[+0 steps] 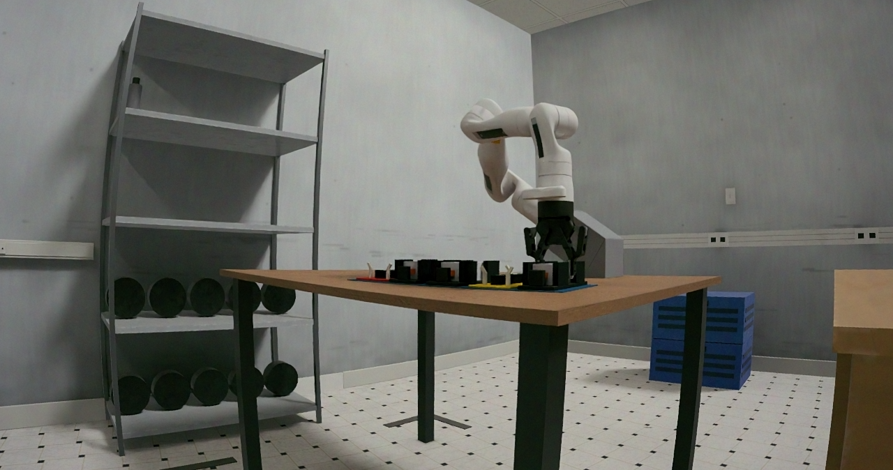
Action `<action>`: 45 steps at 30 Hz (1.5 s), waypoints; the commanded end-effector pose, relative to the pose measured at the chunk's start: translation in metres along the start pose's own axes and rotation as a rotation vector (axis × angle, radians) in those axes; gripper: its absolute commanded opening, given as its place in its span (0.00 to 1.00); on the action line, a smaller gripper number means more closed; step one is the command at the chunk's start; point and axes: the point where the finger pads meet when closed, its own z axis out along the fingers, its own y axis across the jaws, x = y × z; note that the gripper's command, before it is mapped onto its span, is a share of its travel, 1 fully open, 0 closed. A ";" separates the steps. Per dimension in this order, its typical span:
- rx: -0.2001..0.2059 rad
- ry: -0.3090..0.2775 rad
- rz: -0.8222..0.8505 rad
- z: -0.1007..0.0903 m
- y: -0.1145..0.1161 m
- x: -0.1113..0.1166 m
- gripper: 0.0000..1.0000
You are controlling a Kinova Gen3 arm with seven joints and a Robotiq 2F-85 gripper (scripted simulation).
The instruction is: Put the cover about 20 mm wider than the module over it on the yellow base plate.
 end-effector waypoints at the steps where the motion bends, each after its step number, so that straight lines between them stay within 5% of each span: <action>1: 0.001 0.002 0.000 -0.001 0.000 0.001 0.70; 3: 0.001 0.002 0.000 -0.001 0.000 0.001 0.70; 4: 0.001 0.002 0.000 -0.001 0.000 0.001 0.00; 45: 0.001 0.002 0.000 -0.001 0.000 0.001 0.00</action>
